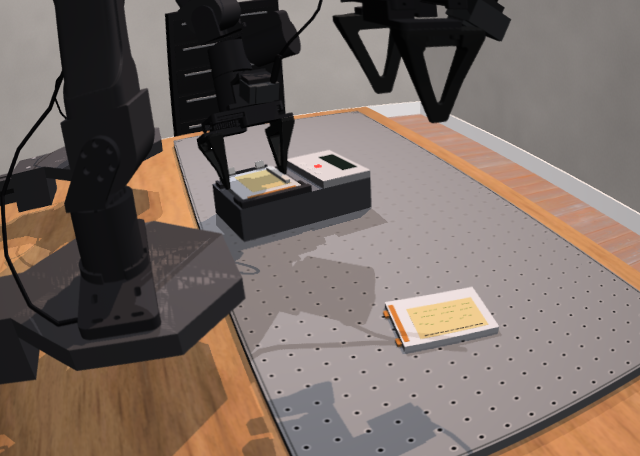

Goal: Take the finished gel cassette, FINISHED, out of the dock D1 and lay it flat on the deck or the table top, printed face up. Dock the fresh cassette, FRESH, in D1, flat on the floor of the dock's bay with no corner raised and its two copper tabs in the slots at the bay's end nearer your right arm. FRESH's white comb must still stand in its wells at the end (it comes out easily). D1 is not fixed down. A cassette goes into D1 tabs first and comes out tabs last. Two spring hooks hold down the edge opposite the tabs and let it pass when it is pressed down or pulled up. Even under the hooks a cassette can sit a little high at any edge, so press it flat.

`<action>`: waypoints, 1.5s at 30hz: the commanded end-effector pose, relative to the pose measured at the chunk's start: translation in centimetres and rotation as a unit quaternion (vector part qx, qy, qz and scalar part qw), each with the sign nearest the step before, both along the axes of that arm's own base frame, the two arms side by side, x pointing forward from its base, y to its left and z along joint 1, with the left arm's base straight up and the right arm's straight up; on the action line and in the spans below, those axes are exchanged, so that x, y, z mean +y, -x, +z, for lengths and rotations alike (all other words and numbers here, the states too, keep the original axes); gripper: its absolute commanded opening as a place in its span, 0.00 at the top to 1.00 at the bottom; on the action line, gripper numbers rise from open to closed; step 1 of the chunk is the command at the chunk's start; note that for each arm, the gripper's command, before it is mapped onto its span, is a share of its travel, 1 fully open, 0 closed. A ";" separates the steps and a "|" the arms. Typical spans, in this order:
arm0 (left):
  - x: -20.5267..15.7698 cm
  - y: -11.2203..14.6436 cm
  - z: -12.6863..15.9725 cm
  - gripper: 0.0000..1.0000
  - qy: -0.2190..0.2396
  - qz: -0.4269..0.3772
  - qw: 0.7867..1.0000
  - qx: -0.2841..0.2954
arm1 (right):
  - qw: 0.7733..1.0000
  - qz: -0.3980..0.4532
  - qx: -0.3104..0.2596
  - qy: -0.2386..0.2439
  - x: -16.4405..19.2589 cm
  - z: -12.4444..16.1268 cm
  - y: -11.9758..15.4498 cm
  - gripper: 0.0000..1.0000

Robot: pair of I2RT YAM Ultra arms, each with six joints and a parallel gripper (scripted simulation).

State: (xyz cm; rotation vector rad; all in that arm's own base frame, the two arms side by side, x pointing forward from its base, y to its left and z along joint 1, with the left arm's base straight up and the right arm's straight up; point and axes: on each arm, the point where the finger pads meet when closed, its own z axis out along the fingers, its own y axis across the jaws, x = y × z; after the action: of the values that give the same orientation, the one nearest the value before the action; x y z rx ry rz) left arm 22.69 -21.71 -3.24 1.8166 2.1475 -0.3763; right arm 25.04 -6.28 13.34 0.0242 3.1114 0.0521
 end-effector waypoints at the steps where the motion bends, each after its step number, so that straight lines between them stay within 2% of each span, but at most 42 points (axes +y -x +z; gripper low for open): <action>1: -0.2 -0.3 0.3 1.00 0.004 0.000 1.000 -0.005 | 1.000 -0.002 -0.010 0.000 -0.1 0.5 0.4 0.00; 5: -0.2 -0.3 0.3 1.00 0.004 0.000 1.000 -0.005 | 1.000 -0.002 -0.010 0.000 -0.1 0.5 0.4 0.00; 6: -0.2 -0.3 0.3 0.08 0.004 0.000 1.000 -0.005 | 1.000 -0.002 -0.010 0.000 -0.1 0.5 0.4 0.00; 22: -0.2 -0.3 0.3 0.08 0.004 0.000 1.000 -0.005 | 1.000 -0.002 -0.010 0.000 -0.1 0.5 0.4 0.00; 23: -0.2 -0.3 0.3 0.02 0.004 0.000 1.000 -0.005 | 1.000 -0.002 -0.010 0.000 -0.1 0.5 0.4 0.00; 45: 0.0 -0.2 0.7 0.02 0.004 0.000 1.000 -0.005 | 1.000 -0.002 -0.010 0.000 -0.1 0.5 0.4 0.00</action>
State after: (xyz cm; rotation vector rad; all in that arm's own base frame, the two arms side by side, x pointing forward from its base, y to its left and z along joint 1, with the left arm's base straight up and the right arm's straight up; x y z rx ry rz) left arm 22.71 -21.74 -3.24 1.8174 2.1448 -0.3757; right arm 25.04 -6.28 13.34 0.0219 3.1114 0.0520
